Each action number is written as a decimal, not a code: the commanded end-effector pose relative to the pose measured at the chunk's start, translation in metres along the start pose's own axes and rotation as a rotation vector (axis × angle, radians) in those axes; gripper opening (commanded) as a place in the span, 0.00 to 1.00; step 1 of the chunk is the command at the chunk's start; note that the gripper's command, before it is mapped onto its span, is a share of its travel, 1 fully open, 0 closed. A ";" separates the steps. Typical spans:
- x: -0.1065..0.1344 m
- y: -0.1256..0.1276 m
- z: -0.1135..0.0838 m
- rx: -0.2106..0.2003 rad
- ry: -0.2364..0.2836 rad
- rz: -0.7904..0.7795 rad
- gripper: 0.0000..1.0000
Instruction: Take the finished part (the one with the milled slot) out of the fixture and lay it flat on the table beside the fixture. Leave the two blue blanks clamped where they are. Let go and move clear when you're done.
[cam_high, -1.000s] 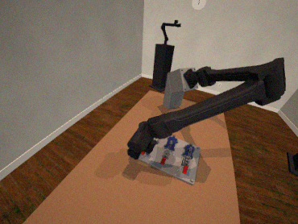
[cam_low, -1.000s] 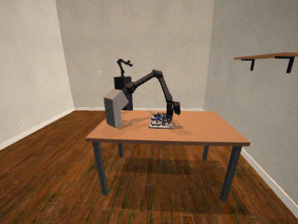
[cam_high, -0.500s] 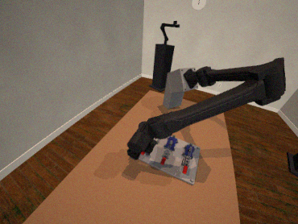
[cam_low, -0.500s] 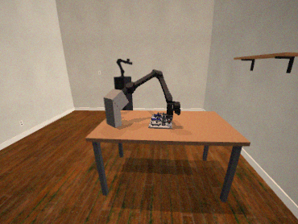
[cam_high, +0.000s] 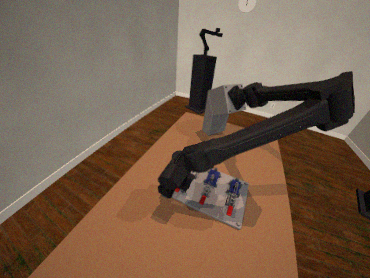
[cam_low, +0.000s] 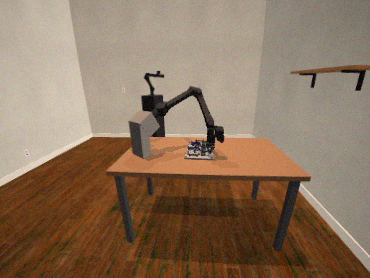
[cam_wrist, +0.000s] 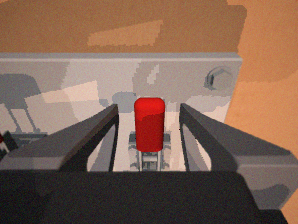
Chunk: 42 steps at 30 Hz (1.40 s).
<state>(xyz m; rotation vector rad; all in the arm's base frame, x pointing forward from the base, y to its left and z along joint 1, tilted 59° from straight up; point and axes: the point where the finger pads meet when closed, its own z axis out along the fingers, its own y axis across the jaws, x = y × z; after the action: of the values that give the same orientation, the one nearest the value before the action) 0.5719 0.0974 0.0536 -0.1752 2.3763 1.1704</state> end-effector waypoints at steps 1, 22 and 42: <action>-0.010 -0.014 -0.016 0.015 -0.028 0.019 0.45; -0.007 -0.012 -0.018 0.017 -0.029 0.016 0.00; -0.006 -0.009 -0.019 0.020 -0.033 0.008 0.00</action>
<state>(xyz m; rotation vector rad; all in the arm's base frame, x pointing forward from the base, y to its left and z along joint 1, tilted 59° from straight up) 0.5720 0.0971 0.0534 -0.1742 2.3765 1.1717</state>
